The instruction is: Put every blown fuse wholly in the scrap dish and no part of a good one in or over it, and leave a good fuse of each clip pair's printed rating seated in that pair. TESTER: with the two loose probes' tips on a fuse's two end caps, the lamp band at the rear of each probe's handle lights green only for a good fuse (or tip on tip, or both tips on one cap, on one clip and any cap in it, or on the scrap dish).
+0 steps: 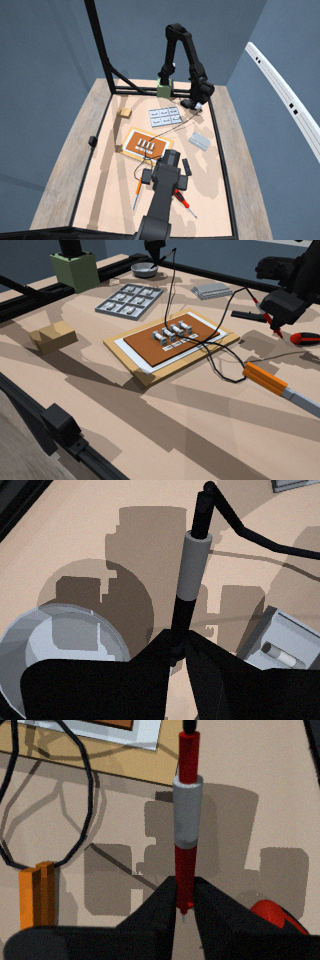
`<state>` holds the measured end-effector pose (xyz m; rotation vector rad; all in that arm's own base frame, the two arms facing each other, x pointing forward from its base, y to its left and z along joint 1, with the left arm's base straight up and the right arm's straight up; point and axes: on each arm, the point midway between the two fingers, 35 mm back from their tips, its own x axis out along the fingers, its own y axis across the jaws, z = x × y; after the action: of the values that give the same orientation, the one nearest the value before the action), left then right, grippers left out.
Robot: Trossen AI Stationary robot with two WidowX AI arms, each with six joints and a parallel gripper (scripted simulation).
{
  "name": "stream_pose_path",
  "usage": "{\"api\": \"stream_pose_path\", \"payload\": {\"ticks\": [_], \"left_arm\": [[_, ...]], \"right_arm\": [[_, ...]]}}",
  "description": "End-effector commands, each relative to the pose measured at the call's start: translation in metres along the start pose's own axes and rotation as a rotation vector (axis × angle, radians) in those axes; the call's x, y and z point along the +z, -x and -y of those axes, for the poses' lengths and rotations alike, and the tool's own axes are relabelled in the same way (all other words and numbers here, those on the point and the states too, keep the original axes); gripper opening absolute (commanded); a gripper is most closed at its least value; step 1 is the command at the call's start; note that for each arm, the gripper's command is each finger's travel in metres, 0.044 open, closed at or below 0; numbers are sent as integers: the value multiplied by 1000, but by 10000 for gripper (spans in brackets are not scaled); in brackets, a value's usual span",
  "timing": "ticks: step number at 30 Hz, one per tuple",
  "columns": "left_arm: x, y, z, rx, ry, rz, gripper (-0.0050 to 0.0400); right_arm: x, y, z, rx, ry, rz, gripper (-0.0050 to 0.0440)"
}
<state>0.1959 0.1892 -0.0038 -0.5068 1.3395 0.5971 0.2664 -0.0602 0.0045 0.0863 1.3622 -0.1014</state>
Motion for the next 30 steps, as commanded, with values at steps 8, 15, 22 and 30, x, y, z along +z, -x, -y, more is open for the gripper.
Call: {"api": "stream_pose_path", "payload": {"ticks": [8, 15, 22, 30], "left_arm": [[17, 15, -1, 0, 2, 153, -50], [23, 20, -1, 0, 3, 215, -50], [33, 26, -1, 0, 4, 302, -50], [40, 32, -1, 1, 3, 377, -50]], "right_arm": [[20, 15, 1, -2, 0, 173, -50], [27, 19, 1, -1, -2, 239, -50], [37, 25, 1, -1, -4, 332, -50], [46, 30, 1, -2, -2, 412, -50]]}}
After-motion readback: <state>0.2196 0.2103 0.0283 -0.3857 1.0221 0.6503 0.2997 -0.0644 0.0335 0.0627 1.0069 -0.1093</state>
